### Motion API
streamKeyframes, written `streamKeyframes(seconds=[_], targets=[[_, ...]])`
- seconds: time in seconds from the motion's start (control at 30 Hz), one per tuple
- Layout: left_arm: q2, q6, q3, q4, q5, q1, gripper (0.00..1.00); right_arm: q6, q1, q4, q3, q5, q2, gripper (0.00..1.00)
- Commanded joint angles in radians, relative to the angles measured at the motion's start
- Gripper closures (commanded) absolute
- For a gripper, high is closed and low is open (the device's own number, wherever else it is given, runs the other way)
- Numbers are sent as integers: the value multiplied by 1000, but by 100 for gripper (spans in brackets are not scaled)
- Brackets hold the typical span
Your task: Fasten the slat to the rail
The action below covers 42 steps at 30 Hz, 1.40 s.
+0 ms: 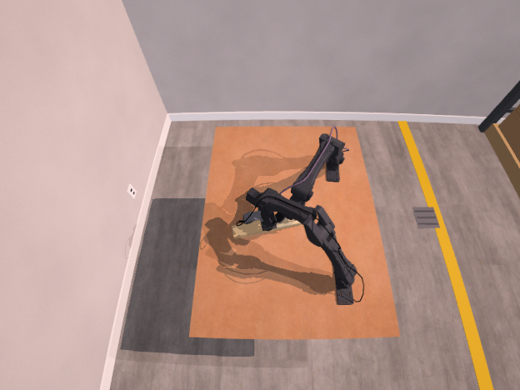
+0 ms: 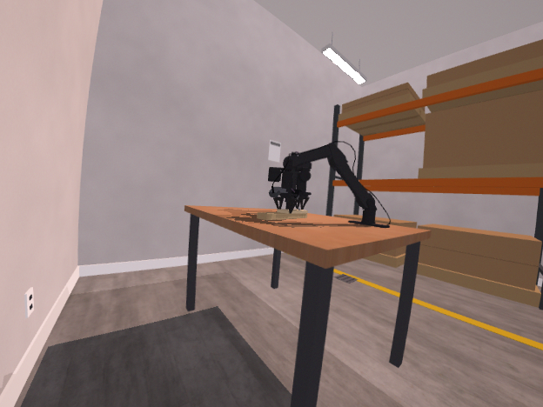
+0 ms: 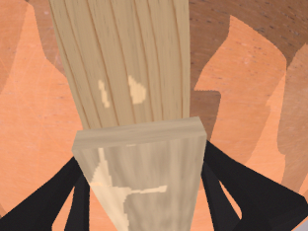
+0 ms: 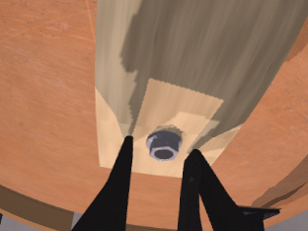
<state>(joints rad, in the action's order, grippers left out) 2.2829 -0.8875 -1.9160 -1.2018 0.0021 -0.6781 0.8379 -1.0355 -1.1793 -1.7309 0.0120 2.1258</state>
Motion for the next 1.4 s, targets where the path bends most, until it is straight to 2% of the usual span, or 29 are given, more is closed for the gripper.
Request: streamKeyframes(seconds=[0.0,0.4,0.47,0.5,0.97,1.03,1.07,1.37], targets=[[-9,-2,-4,-1,-2,0,28,-251,-3,-5,-15,-14,-8,66],[-9,-2,-4,-1,-2,0,28,-814,-4,-7,-17,-18,-10,66],[-9,-2,-4,-1,-2,0,28,-814,-4,-7,-17,-18,-10,66],[-9,-2,-4,-1,-2,0,28,-932,-4,-7,-16,-19,-10,66],[-9,-2,-4,-1,-2,0,28,-1583,-6,-10,-18,-25,-12,66],[-9,-2,-4,-1,-2,0,28,-1583,-6,-10,-18,-25,-12,66],[-9,-2,-4,-1,-2,0,28,-1701,-6,-10,-18,-26,-13,66],[-9,-2,-4,-1,-2,0,28,-2108,-4,-10,-17,-22,-14,66]])
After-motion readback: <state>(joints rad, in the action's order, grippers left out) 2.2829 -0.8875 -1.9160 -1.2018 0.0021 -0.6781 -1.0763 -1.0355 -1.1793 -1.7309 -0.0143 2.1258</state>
